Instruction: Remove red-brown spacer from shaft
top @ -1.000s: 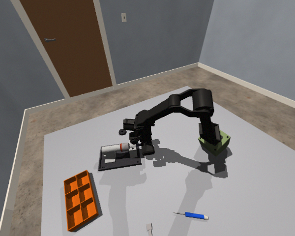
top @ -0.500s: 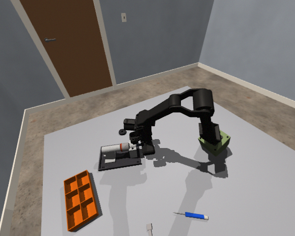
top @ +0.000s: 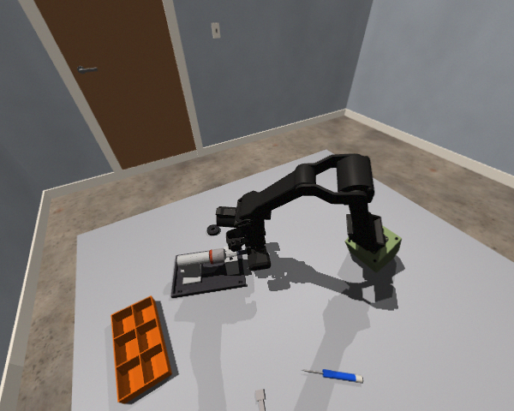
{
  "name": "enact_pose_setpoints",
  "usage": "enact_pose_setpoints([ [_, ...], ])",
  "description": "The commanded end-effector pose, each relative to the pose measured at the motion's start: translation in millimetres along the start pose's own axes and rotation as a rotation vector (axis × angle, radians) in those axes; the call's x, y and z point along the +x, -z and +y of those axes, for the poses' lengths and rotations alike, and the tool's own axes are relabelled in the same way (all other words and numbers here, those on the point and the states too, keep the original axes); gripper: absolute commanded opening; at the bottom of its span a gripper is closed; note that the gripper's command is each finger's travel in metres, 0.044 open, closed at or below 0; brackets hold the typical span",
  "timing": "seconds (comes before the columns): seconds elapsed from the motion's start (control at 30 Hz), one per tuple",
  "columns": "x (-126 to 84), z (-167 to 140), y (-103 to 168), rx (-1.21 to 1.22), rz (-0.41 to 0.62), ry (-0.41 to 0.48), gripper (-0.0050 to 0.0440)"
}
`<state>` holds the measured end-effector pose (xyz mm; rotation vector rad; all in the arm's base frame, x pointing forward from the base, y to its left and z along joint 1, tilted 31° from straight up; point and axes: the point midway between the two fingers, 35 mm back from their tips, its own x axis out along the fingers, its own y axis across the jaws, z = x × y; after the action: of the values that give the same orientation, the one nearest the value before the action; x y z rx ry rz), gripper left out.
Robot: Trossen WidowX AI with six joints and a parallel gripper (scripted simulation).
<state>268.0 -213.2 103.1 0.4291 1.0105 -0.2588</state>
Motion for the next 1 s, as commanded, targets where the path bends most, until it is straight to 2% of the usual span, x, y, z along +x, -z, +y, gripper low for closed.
enact_pose_setpoints([
  [0.0, -8.7, 1.1, -3.6, -0.012, -0.030, 0.004, -0.0050],
  [0.97, -8.6, 1.1, -0.4, -0.012, -0.030, 0.005, -0.0050],
])
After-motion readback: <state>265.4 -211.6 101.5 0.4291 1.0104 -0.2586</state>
